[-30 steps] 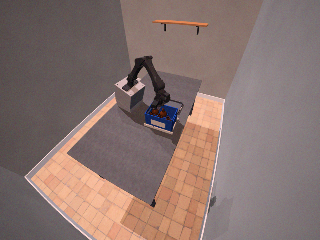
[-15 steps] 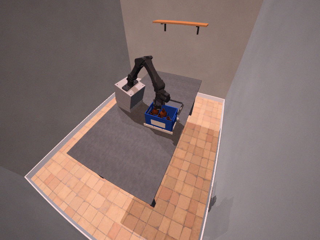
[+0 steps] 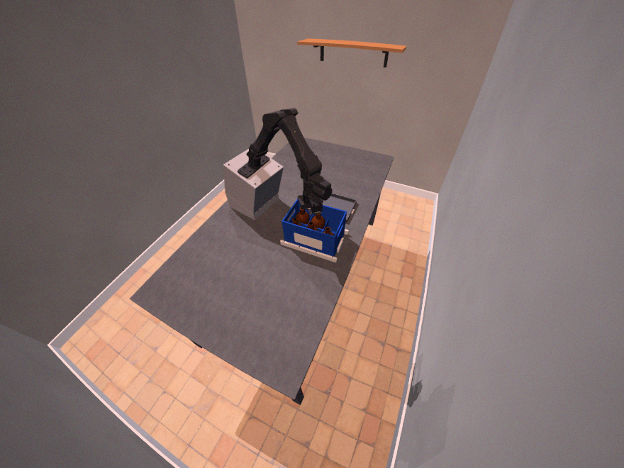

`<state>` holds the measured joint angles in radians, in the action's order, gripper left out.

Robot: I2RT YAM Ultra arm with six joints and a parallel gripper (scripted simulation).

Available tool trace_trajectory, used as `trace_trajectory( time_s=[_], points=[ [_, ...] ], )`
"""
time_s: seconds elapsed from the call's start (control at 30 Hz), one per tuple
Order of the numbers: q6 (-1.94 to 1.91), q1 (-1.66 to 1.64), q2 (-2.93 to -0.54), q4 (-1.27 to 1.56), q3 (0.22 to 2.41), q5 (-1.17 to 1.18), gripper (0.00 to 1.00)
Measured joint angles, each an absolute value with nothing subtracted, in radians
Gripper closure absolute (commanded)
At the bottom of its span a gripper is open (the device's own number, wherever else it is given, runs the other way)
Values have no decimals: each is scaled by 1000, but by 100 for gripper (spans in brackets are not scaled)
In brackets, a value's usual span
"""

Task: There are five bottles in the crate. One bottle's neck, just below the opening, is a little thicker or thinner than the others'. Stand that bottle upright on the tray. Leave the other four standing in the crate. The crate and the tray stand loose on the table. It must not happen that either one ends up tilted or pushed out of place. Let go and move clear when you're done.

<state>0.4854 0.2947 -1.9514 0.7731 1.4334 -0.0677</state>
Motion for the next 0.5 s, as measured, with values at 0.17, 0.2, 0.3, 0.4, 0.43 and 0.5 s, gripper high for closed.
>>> trace_trajectory(
  time_s=[0.17, 0.2, 0.3, 0.4, 0.43, 0.5],
  points=[
    [418, 295, -1951, 773, 1433, -68, 100],
    [411, 295, -1951, 773, 1433, -68, 100],
    [397, 295, -1951, 773, 1433, -68, 100],
    [390, 295, -1951, 773, 1433, -68, 100],
    [388, 295, -1951, 773, 1433, -68, 100],
    [386, 295, -1951, 773, 1433, -68, 39]
  ],
)
